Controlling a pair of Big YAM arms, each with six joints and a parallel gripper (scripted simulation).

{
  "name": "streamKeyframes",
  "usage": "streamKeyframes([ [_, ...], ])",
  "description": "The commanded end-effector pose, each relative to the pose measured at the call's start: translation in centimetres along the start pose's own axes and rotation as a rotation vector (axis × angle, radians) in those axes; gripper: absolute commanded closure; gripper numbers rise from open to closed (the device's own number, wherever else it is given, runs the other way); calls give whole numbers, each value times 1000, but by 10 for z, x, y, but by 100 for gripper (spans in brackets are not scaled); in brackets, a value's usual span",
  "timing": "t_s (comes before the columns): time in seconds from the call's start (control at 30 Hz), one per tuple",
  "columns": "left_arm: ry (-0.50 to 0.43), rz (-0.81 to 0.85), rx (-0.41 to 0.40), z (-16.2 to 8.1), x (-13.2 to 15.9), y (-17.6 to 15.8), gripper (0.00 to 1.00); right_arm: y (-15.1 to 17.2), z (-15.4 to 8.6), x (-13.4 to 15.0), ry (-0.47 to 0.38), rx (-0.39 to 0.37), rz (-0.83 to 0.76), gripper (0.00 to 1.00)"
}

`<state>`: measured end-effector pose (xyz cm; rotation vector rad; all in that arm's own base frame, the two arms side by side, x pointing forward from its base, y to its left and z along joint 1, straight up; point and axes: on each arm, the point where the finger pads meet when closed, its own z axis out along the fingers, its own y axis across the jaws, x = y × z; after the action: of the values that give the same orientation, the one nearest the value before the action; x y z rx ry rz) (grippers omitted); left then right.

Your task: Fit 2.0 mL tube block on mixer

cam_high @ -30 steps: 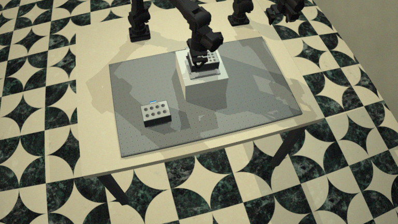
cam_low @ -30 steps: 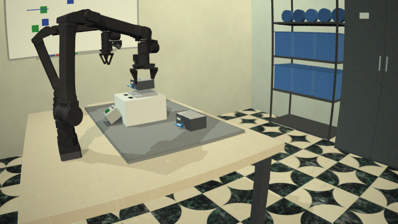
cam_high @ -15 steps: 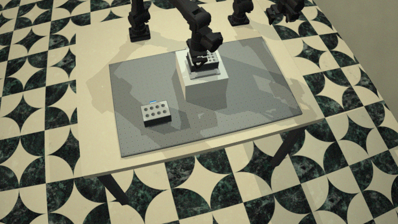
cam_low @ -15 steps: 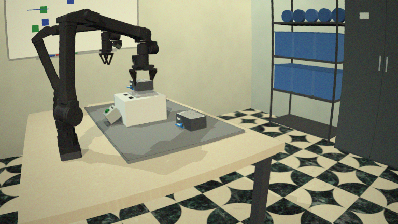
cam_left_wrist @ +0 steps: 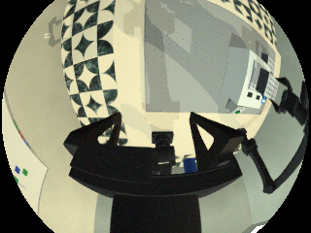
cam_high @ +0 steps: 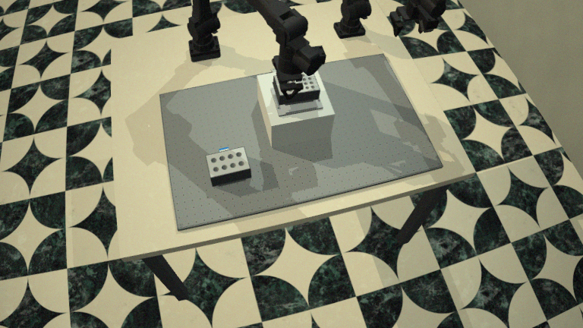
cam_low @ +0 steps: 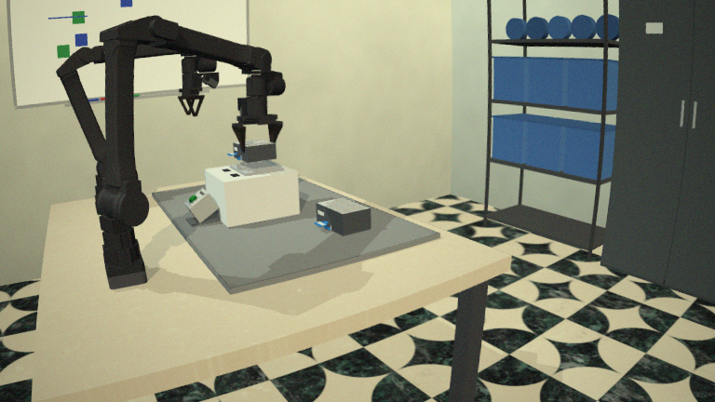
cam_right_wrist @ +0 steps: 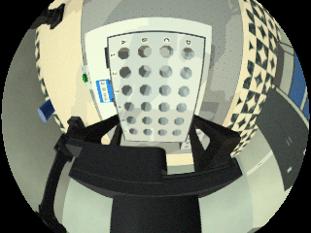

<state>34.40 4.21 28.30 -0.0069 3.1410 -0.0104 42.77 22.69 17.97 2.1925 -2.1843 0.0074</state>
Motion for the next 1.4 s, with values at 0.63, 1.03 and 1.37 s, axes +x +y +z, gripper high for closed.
streamKeyframes([
  [0.63, -40, -1, -4, -11, -7, -2, 0, -25, -67, -10, -72, 130, 0, 100],
  [1.03, -10, 0, -1, 0, -1, -3, 0, -24, -80, -7, -89, 149, 1, 100],
  [1.37, -50, 1, -6, -16, -10, -2, 0, -20, -73, -20, -78, 139, -25, 100],
])
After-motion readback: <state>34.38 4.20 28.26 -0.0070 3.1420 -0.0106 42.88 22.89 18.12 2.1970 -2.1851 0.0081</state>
